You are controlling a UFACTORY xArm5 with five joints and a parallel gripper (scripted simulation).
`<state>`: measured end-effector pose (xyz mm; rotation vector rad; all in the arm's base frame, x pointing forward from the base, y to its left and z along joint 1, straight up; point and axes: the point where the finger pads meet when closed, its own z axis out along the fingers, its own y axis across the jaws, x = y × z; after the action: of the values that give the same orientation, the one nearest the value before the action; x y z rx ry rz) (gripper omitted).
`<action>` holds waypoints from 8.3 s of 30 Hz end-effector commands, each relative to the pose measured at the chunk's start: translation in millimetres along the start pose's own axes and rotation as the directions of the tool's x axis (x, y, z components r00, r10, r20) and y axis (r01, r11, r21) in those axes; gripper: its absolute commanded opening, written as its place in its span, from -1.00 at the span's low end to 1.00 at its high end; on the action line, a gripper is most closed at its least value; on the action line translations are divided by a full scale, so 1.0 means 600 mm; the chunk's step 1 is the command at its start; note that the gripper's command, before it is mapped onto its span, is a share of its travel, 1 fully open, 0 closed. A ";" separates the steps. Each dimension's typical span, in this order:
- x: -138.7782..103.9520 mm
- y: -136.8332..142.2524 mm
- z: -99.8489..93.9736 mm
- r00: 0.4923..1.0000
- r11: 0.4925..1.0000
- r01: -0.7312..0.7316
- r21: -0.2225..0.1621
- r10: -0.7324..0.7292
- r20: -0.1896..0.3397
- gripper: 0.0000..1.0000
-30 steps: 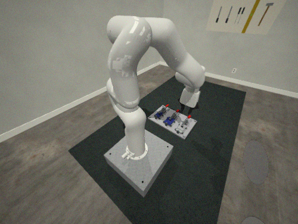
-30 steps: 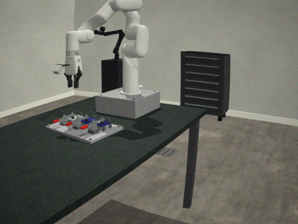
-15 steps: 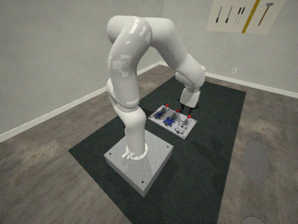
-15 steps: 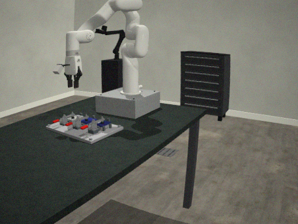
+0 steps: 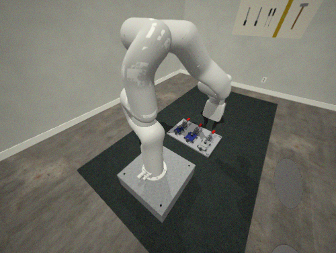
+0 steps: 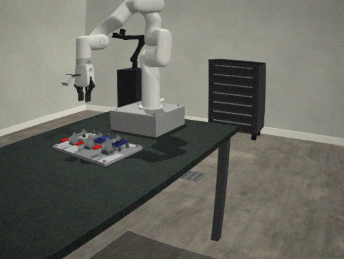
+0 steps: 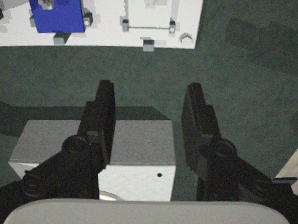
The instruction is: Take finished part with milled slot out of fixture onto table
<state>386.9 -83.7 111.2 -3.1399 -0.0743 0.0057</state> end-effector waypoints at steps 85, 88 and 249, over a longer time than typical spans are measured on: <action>0.066 0.000 0.098 1.000 1.000 0.000 -0.001 0.000 -0.004 -0.05; 0.101 0.000 0.097 1.000 1.000 0.000 -0.001 0.000 -0.004 -0.05; 0.240 -0.001 0.271 1.000 1.000 0.000 -0.001 0.000 -0.004 -1.00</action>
<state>528.3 -76.3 -53.8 -3.1402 -0.0741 0.0057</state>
